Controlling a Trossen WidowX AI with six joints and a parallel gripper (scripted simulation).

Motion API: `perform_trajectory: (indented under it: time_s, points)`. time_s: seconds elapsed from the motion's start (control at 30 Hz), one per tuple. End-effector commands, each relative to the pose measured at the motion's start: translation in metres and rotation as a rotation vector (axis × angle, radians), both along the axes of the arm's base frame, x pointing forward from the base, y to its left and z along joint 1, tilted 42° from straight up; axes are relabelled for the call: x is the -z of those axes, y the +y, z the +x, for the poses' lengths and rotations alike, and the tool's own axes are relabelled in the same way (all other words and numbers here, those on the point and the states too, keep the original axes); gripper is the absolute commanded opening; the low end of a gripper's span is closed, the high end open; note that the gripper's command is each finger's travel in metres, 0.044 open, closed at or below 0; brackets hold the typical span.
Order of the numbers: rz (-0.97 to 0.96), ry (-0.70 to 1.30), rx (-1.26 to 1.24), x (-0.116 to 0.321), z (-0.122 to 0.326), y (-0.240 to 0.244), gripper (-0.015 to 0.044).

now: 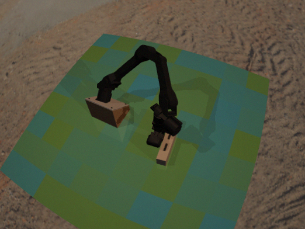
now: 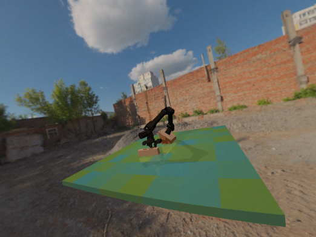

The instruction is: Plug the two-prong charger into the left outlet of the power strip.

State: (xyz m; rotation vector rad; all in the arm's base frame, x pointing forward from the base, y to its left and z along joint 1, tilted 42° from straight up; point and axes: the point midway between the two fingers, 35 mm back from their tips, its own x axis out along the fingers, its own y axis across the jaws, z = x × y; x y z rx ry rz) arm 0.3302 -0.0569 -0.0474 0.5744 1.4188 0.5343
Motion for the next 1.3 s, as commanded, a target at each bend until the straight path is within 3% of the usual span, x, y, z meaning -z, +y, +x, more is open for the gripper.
perform_trajectory:
  time_s: [0.0,1.27]
  points:
    - [0.001,-0.005,0.002,-0.001,0.003,0.000,0.0000]
    - [0.001,-0.006,0.002,-0.001,0.018,0.000,0.0000]
